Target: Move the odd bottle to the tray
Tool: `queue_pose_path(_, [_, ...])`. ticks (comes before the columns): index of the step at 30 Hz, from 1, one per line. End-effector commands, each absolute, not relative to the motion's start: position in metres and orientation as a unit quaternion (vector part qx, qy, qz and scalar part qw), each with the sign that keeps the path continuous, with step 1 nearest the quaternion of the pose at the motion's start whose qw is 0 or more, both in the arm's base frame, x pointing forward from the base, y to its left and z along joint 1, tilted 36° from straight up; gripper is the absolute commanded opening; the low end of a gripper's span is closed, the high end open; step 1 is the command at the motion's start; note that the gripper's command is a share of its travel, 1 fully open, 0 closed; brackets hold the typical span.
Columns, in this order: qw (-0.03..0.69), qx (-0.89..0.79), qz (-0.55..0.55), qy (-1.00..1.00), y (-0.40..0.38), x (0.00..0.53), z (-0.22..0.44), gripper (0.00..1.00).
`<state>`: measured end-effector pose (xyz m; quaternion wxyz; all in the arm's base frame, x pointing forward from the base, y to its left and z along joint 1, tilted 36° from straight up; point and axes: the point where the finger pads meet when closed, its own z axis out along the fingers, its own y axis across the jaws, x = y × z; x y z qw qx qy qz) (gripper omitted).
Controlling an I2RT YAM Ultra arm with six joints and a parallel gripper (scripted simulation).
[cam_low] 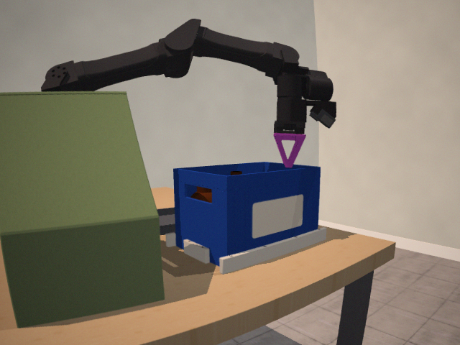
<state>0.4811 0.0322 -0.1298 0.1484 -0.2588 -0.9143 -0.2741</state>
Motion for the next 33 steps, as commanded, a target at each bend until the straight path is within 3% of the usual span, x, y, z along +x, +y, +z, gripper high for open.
queue_pose_path(1, [0.120,-0.267,-0.279,-0.915,0.0207,0.4941,-0.1167,0.61])
queue_pose_path(33, [0.113,-0.265,-0.279,-0.916,0.0202,0.4980,-0.1141,0.61])
